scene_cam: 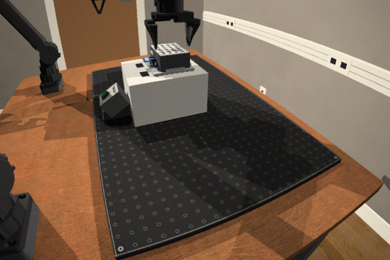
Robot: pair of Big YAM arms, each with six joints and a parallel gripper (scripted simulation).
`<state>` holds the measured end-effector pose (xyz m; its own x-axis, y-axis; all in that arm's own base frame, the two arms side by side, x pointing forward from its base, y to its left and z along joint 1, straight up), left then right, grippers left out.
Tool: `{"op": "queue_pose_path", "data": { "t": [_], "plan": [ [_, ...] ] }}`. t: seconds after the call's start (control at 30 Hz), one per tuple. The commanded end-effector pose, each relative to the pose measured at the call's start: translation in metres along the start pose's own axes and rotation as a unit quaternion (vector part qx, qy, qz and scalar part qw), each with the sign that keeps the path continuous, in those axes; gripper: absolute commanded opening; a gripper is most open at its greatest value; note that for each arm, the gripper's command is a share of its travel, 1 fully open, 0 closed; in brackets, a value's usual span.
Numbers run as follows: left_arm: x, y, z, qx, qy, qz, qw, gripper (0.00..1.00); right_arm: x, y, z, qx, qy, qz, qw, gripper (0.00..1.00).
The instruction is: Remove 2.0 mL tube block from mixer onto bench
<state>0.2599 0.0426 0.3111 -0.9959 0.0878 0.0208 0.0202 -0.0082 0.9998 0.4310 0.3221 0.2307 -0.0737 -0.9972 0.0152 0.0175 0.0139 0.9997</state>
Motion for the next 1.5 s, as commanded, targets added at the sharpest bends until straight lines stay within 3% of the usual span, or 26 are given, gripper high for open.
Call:
{"op": "queue_pose_path", "data": {
  "t": [0.0,1.07,1.47],
  "plan": [
    [0.000,0.002,0.004,0.000,0.004,-0.001,1.000,0.00,-0.004,0.027,0.003,0.019,0.006,-0.018,1.000,1.00],
    [0.000,0.002,0.004,0.000,0.005,-0.001,1.000,0.00,-0.005,0.026,0.004,0.019,0.006,-0.018,1.000,1.00],
    [0.001,0.003,0.004,0.000,0.005,-0.001,1.000,0.00,-0.003,0.009,-0.002,0.015,0.000,-0.014,1.000,1.00]
  ]
}}
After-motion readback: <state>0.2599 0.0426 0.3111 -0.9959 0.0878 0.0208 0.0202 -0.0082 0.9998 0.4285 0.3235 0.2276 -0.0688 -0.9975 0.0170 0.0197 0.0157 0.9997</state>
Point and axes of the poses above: on each arm, the point where the finger pads meet when closed, its own y axis back along the fingers, its own z axis across the jaws, x = y × z, the point moved 5 cm from there along y, back along the fingers, and after that the axes turned 6 degrees about -y, right-handed, at the moved point
